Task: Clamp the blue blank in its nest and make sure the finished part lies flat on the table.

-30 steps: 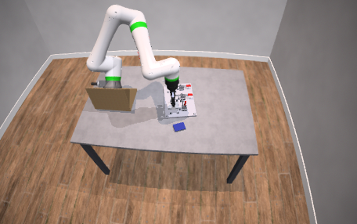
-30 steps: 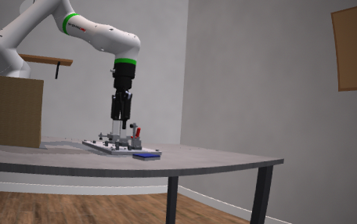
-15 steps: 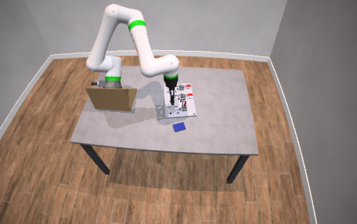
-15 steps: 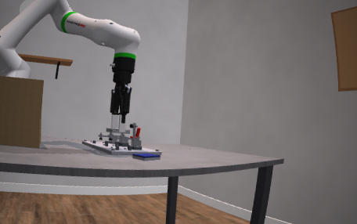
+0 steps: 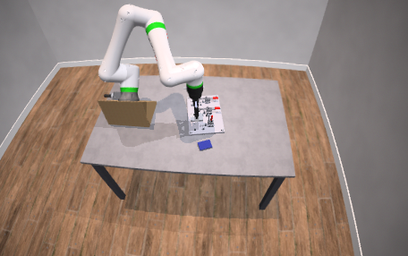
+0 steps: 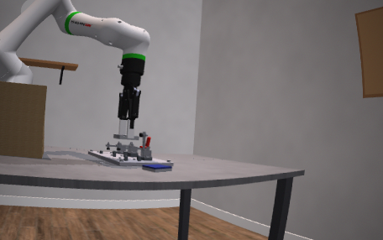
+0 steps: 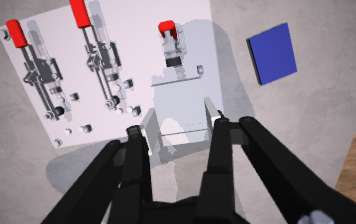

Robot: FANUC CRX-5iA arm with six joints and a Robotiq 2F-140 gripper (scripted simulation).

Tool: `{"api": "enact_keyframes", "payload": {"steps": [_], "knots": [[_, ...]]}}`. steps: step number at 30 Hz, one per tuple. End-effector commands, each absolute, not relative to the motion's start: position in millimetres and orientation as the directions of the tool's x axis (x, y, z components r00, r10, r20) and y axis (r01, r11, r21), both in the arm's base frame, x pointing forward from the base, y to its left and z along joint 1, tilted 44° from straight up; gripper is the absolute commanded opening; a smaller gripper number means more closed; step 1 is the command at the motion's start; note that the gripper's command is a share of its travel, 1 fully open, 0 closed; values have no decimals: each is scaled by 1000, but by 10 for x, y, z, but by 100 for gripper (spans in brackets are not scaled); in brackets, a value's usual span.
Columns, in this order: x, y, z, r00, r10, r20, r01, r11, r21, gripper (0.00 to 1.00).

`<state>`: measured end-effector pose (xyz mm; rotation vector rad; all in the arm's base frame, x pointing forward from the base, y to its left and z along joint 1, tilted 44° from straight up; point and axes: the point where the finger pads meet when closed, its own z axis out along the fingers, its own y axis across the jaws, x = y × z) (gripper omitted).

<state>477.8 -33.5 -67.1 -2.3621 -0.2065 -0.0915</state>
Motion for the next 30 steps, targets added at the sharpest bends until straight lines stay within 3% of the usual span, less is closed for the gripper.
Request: {"api": "enact_keyframes", "payload": {"steps": [1, 30], "knots": [[4779, -338, -671, 984, 122, 127, 176, -706, -686, 0], [4700, 2, -340, 978, 144, 148, 207, -702, -682, 0]]}}
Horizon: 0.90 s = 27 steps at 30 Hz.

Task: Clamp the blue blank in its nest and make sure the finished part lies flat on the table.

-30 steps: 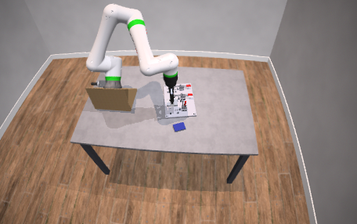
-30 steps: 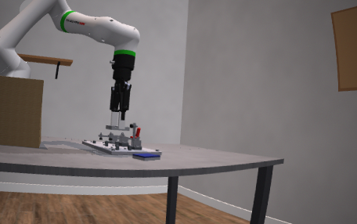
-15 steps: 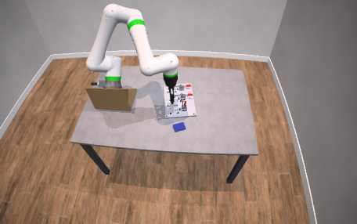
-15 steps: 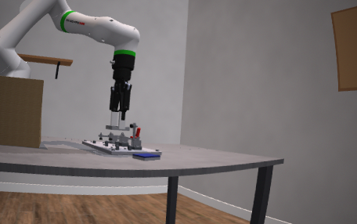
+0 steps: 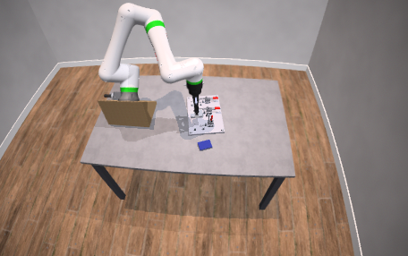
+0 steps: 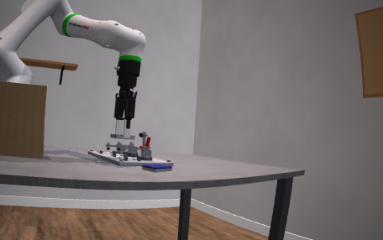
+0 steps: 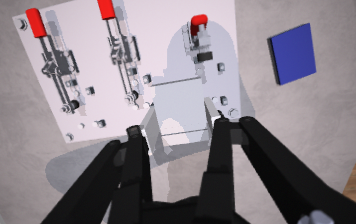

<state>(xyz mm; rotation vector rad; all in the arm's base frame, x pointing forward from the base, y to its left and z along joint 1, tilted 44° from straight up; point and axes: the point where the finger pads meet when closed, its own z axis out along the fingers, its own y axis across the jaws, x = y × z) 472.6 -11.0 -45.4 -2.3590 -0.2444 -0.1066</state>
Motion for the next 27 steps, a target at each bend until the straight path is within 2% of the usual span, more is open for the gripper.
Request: {"api": "enact_keyframes", "payload": {"steps": [1, 27], "knots": [[4688, 56, -287, 978, 144, 148, 207, -702, -682, 0], [4283, 1797, 1408, 978, 144, 148, 207, -702, -682, 0]]}}
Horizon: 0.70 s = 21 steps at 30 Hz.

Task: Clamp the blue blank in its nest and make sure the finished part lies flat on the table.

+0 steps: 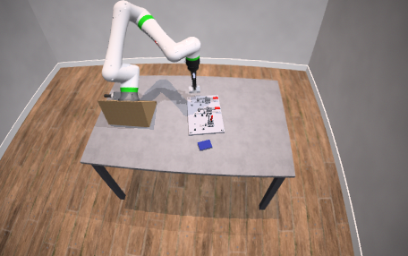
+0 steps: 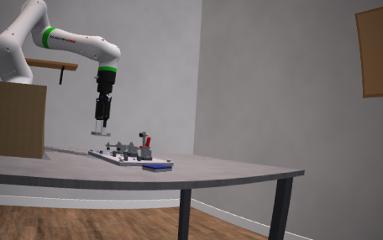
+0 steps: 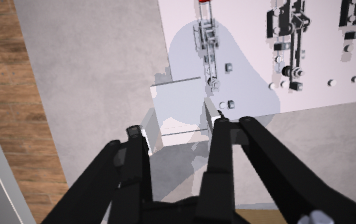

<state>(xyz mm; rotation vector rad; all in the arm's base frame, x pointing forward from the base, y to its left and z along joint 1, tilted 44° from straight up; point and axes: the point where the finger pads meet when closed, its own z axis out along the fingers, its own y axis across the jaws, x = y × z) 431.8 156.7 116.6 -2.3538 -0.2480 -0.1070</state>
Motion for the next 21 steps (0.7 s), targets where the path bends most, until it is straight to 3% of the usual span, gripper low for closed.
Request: {"api": "enact_keyframes", "payload": {"steps": [1, 21], "knots": [[4283, 1797, 1408, 978, 144, 148, 207, -702, -682, 0], [4219, 2070, 1673, 978, 144, 148, 207, -702, -682, 0]]}}
